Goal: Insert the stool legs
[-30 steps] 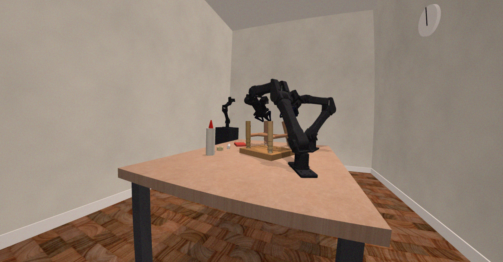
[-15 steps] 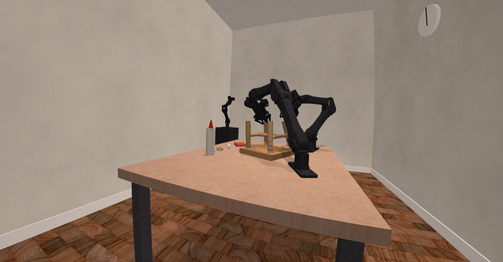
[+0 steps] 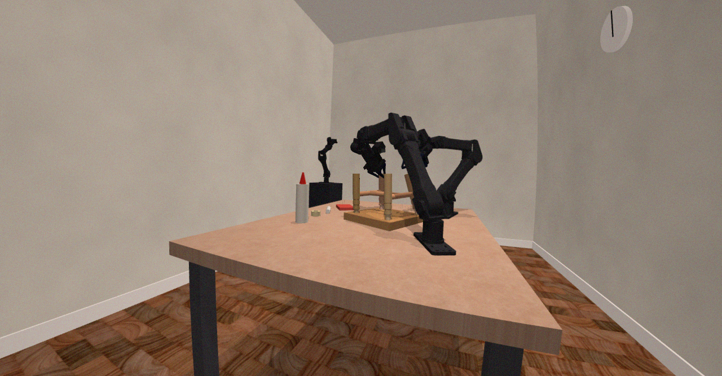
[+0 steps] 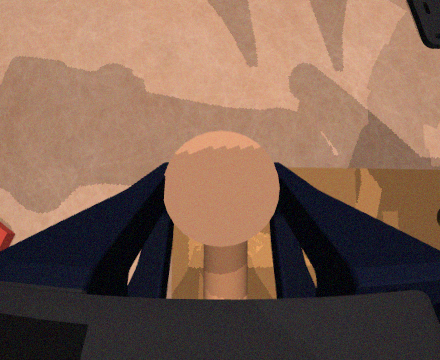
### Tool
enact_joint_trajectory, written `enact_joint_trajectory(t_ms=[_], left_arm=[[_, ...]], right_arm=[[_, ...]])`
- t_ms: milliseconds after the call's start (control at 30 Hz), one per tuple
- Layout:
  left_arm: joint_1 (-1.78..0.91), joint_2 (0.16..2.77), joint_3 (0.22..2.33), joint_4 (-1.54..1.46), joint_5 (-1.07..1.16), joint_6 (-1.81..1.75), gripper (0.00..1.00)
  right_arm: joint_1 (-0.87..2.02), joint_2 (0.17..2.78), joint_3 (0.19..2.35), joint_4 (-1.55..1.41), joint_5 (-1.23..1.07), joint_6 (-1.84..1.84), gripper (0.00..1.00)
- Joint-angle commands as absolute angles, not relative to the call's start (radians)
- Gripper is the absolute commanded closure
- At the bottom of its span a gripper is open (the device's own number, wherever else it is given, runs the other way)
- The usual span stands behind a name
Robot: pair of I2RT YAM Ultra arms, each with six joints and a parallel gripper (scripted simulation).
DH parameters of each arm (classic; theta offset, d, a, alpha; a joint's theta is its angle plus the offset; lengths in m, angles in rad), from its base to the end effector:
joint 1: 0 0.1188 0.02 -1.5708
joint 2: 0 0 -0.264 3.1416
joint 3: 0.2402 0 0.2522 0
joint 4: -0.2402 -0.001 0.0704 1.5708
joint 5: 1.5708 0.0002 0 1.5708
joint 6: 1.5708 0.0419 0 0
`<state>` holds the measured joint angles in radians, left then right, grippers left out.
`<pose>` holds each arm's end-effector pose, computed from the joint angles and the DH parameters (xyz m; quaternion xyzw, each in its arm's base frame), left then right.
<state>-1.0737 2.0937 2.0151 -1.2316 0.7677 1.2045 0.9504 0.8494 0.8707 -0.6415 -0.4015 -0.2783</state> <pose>0.1787 -0.3883 0.2909 0.8554 0.3405 -0.3627 0.1445 0.0892 0.1548 0.3187 -0.5768 0.6594 0.3153 0.3649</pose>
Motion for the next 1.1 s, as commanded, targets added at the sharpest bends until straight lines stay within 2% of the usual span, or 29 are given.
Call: enact_joint_trajectory(t_ms=[0, 533, 600, 833, 867, 1067], left_arm=[[-1.084, 2.109, 1.991, -1.241, 0.784, 1.219, 0.72], [-1.090, 2.114, 1.988, -1.243, 0.782, 1.225, 0.72], [-1.090, 2.114, 1.988, -1.243, 0.782, 1.225, 0.72], [-1.090, 2.114, 1.988, -1.243, 0.782, 1.225, 0.72], [-1.090, 2.114, 1.988, -1.243, 0.782, 1.225, 0.72], [-1.090, 2.114, 1.988, -1.243, 0.782, 1.225, 0.72]], right_arm=[[0.944, 0.849, 0.922, -0.619, -0.410, -0.279, 0.31], [0.948, 0.843, 0.921, -0.619, -0.411, -0.277, 0.31], [0.948, 0.818, 0.835, -0.607, -0.411, -0.277, 0.31], [0.947, 0.803, 0.869, -0.588, -0.411, -0.277, 0.31], [0.947, 0.815, 0.800, -0.581, -0.411, -0.277, 0.31], [0.945, 0.799, 0.795, -0.554, -0.412, -0.278, 0.31]])
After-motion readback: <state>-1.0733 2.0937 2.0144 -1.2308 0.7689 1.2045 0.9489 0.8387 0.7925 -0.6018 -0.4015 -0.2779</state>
